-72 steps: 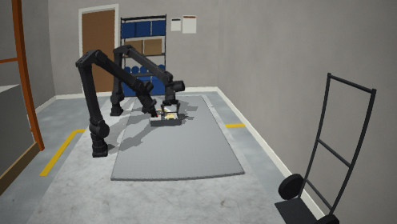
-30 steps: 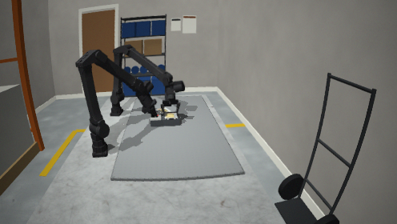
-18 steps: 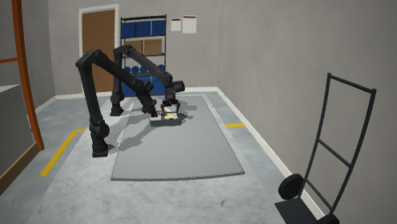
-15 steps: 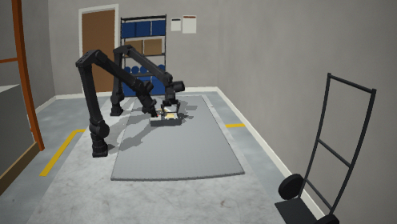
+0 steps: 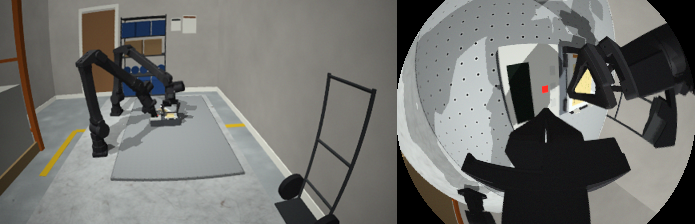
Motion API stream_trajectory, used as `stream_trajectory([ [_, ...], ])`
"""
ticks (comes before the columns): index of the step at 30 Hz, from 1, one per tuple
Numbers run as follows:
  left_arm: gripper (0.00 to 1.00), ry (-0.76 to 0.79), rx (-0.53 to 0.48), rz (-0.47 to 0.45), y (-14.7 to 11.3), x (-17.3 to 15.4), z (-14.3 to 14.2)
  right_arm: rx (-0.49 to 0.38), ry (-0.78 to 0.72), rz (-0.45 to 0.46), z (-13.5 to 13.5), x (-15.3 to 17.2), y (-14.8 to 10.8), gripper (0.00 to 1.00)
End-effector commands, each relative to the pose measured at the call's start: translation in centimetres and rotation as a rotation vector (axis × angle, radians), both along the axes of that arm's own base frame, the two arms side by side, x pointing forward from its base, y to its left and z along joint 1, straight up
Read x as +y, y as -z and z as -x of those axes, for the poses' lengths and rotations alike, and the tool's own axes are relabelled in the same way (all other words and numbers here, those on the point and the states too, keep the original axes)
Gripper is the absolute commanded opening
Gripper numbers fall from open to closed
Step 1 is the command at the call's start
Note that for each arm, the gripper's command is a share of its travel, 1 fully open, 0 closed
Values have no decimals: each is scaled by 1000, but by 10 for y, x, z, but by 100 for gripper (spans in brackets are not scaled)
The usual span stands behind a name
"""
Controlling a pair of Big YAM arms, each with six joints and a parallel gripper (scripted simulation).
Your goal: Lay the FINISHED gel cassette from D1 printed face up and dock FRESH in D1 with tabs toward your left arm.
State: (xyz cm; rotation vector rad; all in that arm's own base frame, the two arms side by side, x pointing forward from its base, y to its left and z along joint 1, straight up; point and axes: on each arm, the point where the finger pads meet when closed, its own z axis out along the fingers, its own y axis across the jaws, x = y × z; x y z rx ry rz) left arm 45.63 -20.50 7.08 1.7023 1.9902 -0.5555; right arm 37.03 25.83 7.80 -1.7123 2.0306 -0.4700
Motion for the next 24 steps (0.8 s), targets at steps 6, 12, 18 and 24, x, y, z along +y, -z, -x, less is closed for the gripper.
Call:
stream_trajectory([
  [6,0,-1,-37,31,-16,3,-2,107,-4,74,21,-19,53,0],
  [12,0,0,-34,35,-16,3,-2,107,-4,74,21,-19,53,0],
  [18,0,1,-29,36,-18,3,-2,107,-4,74,21,-19,53,0],
  [24,0,3,-23,37,-18,3,-2,107,-4,74,21,-19,53,0],
])
